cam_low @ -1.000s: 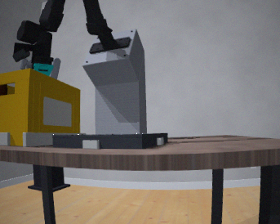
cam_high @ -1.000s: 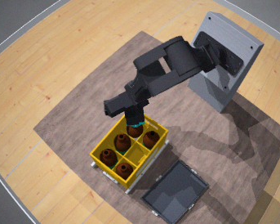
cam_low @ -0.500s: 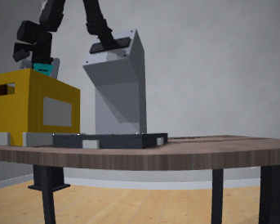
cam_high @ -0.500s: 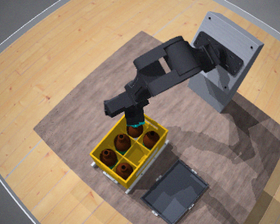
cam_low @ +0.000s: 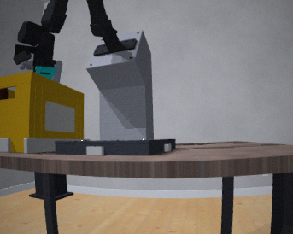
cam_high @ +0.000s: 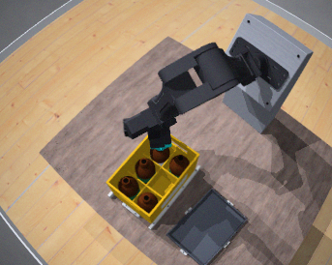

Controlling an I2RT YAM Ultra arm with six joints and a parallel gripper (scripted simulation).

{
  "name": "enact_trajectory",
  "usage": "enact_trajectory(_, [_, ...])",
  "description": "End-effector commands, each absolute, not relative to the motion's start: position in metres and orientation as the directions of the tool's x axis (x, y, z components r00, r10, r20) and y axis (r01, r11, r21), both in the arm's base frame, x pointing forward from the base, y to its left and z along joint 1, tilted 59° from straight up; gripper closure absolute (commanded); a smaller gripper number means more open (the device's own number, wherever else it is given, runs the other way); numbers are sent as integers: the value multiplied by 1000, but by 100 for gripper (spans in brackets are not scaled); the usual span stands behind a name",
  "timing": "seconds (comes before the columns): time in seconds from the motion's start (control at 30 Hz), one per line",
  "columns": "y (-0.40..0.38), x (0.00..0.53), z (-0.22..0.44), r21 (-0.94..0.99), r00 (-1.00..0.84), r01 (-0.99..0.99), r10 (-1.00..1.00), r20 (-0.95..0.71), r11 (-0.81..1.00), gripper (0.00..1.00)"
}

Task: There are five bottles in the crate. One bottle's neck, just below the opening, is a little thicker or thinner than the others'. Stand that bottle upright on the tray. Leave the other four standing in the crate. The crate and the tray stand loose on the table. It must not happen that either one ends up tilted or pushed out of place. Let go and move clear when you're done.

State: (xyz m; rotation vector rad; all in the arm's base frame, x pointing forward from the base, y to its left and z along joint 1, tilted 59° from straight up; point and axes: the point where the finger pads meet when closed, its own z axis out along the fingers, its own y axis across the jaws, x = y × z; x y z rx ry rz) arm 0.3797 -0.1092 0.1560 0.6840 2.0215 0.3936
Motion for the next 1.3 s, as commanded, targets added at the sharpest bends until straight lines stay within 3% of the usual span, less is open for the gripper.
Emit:
enact_trajectory(0.0, [-114, 383, 162, 525, -387, 307, 608, -693, 794, 39])
enact_trajectory(1.27, [-113, 414, 148, 526, -387, 304, 607, -694, 795, 39])
